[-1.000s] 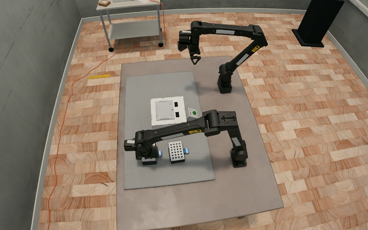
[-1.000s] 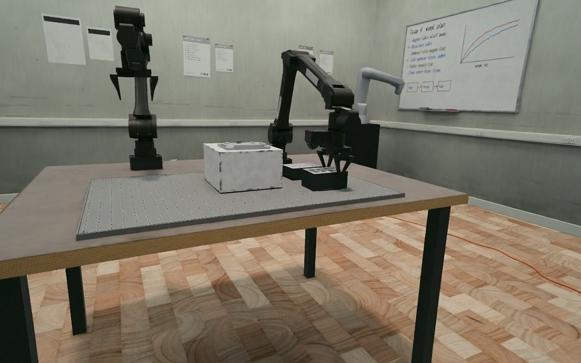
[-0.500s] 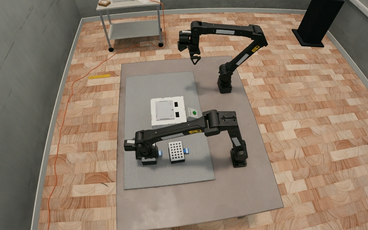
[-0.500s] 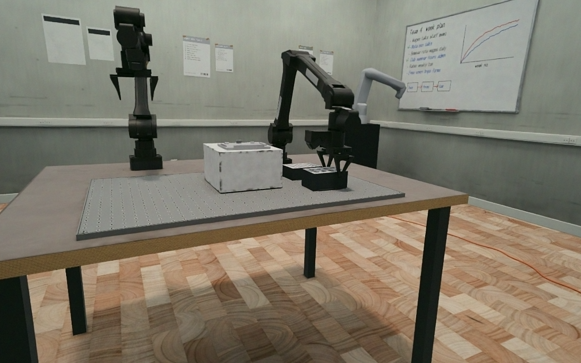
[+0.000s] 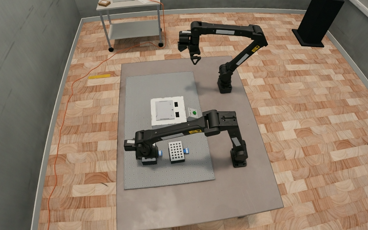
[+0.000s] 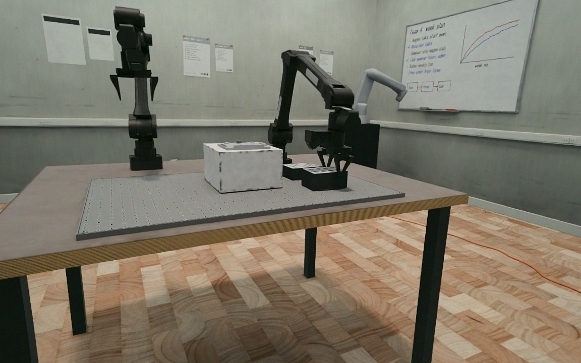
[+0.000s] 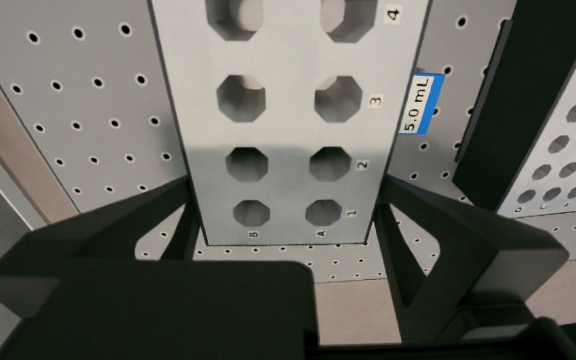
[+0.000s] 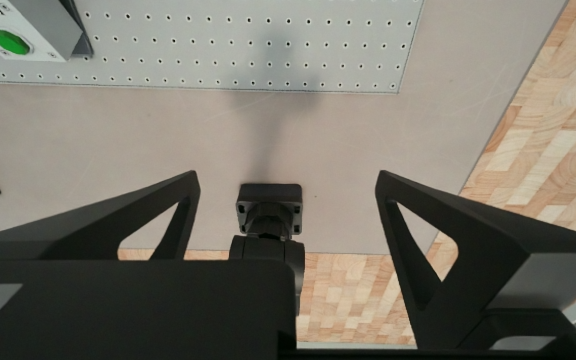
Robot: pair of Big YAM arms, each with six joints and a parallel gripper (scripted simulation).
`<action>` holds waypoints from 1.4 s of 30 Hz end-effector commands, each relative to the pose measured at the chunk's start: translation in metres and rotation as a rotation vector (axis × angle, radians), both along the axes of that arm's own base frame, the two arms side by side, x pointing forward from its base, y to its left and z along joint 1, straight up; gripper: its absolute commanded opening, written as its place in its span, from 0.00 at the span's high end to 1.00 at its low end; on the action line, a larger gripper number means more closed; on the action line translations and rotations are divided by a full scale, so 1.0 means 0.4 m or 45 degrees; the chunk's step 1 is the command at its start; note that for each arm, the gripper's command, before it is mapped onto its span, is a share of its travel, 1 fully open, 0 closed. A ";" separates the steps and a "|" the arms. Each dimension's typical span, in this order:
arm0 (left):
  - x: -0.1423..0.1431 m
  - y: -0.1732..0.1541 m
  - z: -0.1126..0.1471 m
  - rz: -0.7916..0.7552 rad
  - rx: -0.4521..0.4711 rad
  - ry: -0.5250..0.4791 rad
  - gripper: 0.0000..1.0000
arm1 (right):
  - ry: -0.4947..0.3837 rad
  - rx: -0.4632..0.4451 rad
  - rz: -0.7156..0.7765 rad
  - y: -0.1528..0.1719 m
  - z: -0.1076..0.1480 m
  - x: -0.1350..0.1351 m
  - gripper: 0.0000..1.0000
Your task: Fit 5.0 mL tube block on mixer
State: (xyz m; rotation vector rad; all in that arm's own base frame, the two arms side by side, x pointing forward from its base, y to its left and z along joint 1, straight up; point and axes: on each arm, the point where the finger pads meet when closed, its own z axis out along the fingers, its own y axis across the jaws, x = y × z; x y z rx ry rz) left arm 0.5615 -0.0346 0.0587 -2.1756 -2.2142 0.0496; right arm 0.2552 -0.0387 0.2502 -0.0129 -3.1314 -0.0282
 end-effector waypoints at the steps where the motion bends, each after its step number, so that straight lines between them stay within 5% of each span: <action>1: 0.102 -0.021 0.180 -0.001 -0.024 -0.190 1.00 | -0.059 -0.008 -0.017 -0.005 0.047 0.021 0.00; 20: 0.101 -0.020 0.179 -0.001 -0.025 -0.189 1.00 | -0.074 -0.011 -0.018 -0.006 0.060 0.028 0.00; 42: 0.101 -0.020 0.183 -0.001 -0.025 -0.191 1.00 | 0.002 0.000 -0.019 -0.001 0.004 -0.004 0.00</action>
